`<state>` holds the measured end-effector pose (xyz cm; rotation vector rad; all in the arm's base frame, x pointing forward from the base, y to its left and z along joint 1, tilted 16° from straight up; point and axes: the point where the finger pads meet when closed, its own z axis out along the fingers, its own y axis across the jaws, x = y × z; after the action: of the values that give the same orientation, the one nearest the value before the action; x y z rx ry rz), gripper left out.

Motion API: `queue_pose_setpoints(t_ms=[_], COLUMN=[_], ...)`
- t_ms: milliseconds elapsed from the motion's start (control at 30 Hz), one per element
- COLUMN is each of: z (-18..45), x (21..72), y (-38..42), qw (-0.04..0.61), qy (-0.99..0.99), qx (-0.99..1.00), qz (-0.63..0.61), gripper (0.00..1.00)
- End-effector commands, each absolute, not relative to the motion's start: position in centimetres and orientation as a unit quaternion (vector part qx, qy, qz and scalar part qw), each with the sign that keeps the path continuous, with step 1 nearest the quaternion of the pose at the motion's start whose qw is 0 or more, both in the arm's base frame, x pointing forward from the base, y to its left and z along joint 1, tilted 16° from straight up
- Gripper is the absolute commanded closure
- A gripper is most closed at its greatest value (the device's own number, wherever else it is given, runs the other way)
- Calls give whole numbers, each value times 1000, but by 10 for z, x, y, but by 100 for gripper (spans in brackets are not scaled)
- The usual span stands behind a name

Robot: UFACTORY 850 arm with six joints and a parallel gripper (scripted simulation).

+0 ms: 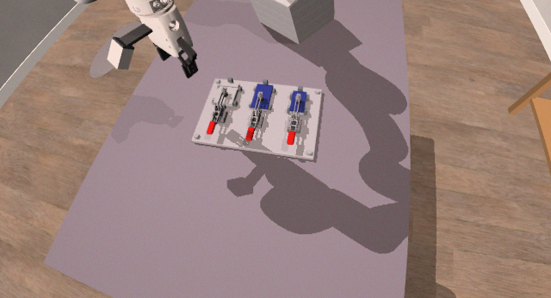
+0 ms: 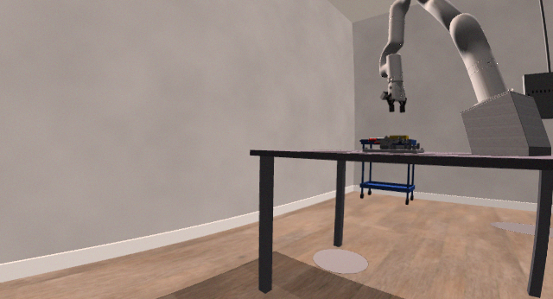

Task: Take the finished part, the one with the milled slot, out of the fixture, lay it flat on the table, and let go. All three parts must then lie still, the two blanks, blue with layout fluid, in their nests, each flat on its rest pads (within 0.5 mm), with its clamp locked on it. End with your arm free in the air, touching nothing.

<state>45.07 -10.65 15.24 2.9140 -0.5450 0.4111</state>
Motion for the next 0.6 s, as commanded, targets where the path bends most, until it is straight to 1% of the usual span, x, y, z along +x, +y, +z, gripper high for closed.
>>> queue_pose_setpoints(t_ms=[0, 567], z=[148, 148], x=[443, 443], y=[-104, -104], qw=[79, 79], qy=[-150, -150], qx=[976, 976], qz=[138, 138], gripper=[0, 0])
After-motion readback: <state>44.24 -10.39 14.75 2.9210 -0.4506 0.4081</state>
